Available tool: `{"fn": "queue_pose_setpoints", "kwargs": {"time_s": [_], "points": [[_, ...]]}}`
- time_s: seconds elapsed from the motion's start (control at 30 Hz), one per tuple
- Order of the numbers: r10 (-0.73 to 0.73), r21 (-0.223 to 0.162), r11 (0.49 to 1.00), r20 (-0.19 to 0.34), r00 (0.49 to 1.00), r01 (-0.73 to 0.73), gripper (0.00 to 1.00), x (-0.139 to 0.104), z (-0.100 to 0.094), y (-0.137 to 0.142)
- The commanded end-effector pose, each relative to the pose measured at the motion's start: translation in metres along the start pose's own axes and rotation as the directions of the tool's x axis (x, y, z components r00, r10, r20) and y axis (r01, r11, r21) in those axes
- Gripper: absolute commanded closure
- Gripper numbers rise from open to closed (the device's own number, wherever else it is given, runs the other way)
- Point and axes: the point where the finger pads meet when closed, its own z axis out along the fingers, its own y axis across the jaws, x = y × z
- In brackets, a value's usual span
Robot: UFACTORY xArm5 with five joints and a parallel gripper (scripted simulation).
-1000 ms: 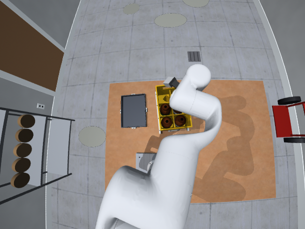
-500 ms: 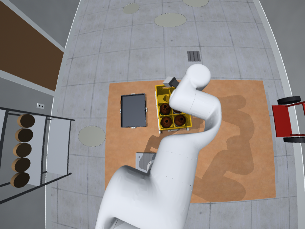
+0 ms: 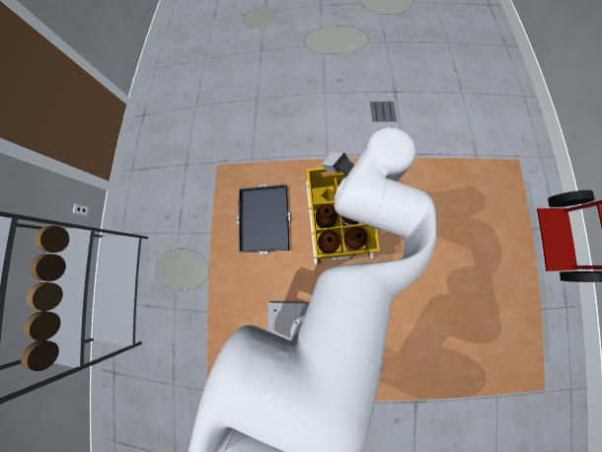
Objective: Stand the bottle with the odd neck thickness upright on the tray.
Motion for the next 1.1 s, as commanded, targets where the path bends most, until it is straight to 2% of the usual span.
{"fn": "queue_pose_setpoints", "kwargs": {"time_s": [0.0, 1.07], "points": [[0.0, -0.004, 1.0, -0.001, 1.0, 0.0, 0.35, 0.001, 0.001, 0.001], [0.0, -0.004, 1.0, -0.001, 1.0, 0.0, 0.35, 0.0, 0.034, 0.001]]}}
